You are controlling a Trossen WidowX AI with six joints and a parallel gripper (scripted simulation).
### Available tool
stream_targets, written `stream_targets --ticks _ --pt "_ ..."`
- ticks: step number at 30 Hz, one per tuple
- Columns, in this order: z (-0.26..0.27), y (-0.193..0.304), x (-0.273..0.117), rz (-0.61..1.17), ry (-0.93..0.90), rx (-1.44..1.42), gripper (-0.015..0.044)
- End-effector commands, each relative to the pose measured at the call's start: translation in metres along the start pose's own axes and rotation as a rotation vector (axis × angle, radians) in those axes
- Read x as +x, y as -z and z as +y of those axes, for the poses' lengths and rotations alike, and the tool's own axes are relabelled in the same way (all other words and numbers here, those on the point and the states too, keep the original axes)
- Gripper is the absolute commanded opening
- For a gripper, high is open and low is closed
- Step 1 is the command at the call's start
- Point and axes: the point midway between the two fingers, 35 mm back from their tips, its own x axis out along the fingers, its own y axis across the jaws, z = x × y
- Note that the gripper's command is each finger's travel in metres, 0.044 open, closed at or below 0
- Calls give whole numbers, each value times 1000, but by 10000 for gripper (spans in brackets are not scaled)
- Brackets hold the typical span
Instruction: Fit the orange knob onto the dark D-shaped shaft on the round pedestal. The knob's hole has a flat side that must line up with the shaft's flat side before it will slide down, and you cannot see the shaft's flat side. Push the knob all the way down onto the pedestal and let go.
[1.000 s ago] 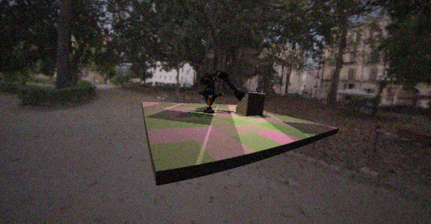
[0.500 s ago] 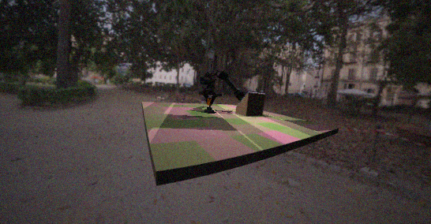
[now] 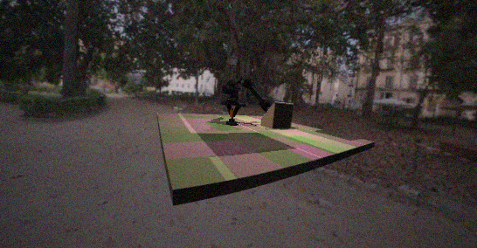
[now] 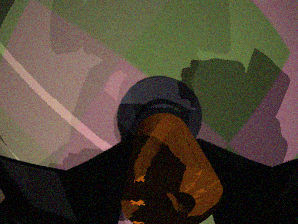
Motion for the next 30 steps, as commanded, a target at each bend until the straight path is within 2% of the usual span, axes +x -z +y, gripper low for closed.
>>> stream_targets --ticks 1,22,30 --pt "1 0 1 0 0 -4 0" --pt "-2 -1 -3 0 0 -4 0" --pt "-4 -2 -5 0 0 -210 0"
